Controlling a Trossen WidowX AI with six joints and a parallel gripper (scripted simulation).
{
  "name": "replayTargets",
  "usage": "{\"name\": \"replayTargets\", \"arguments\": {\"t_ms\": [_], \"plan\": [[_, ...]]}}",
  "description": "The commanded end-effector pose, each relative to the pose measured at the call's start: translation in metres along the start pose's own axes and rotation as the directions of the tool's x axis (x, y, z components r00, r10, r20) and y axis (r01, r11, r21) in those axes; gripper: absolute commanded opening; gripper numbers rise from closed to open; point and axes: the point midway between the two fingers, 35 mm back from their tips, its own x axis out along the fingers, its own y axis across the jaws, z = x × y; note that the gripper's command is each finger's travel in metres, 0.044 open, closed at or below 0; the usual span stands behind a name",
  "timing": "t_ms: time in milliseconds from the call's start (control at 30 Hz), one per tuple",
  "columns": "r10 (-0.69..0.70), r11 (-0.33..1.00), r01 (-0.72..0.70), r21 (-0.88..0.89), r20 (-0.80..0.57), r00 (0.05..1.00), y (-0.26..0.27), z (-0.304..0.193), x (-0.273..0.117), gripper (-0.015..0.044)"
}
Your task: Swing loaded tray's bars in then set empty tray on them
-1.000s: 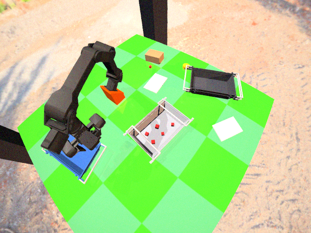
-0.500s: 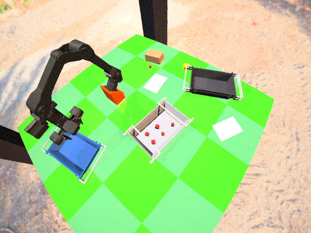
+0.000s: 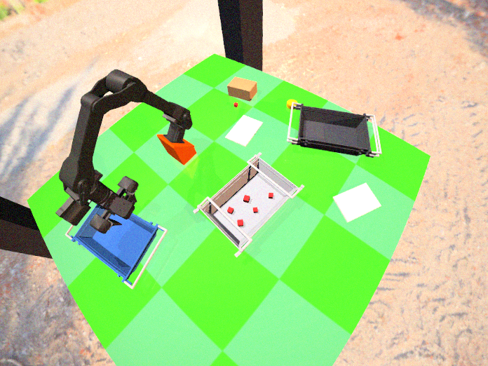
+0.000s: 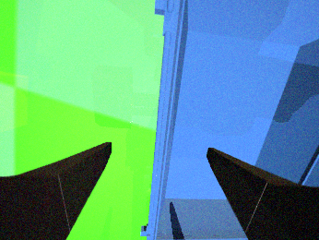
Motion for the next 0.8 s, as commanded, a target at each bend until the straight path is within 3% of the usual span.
{"name": "replayTargets", "arguments": {"t_ms": [0,367,767], "plan": [[0.012,1.000,-0.012,0.007,0.004,1.000,0.0037,0.0002,0.0282,0.0440],[0.012,1.000,-0.012,0.007,0.004,1.000,0.0048,0.0003,0.0365,0.0440],[0.012,1.000,-0.012,0.007,0.004,1.000,0.0048,0.0003,0.0365,0.0264]]}}
